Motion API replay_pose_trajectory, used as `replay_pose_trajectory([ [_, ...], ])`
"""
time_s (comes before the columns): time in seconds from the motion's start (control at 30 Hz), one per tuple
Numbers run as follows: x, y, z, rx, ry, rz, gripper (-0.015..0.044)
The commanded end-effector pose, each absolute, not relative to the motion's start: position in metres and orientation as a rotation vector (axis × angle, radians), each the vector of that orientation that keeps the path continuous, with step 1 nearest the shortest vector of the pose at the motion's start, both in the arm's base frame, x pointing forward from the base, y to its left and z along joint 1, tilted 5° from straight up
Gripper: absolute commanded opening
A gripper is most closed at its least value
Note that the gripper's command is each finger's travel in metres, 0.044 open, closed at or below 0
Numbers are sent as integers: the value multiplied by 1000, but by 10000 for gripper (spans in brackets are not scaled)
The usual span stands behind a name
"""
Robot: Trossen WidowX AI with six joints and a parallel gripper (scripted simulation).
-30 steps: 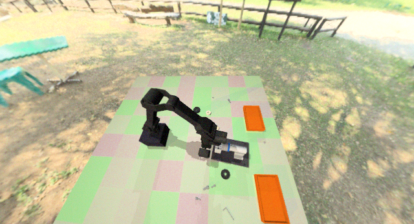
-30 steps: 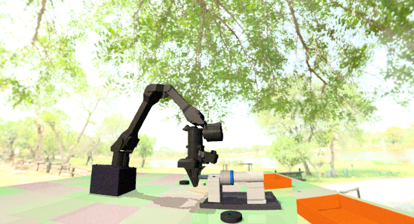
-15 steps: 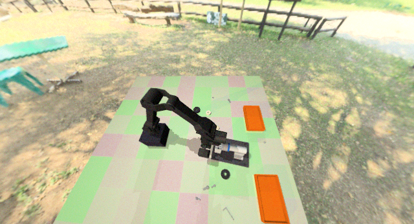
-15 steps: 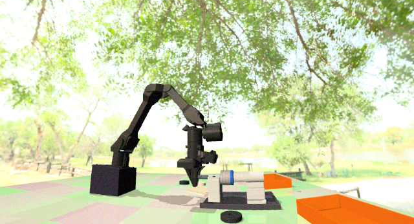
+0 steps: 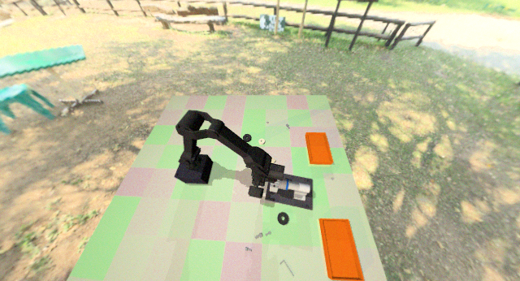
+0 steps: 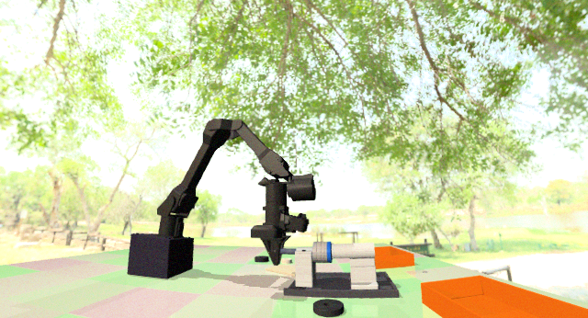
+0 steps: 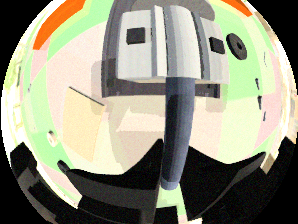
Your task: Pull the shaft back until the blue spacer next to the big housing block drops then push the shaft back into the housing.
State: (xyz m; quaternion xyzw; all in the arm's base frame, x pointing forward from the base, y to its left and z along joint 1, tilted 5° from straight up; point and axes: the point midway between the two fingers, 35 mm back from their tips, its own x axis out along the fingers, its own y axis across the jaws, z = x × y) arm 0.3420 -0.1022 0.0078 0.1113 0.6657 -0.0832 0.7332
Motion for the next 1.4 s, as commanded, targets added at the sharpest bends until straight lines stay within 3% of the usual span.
replay_pose_trajectory([
  [0.0,340,-102,7,245,1467,-180,0],
  [1.37,336,-100,7,245,1467,-180,0],
])
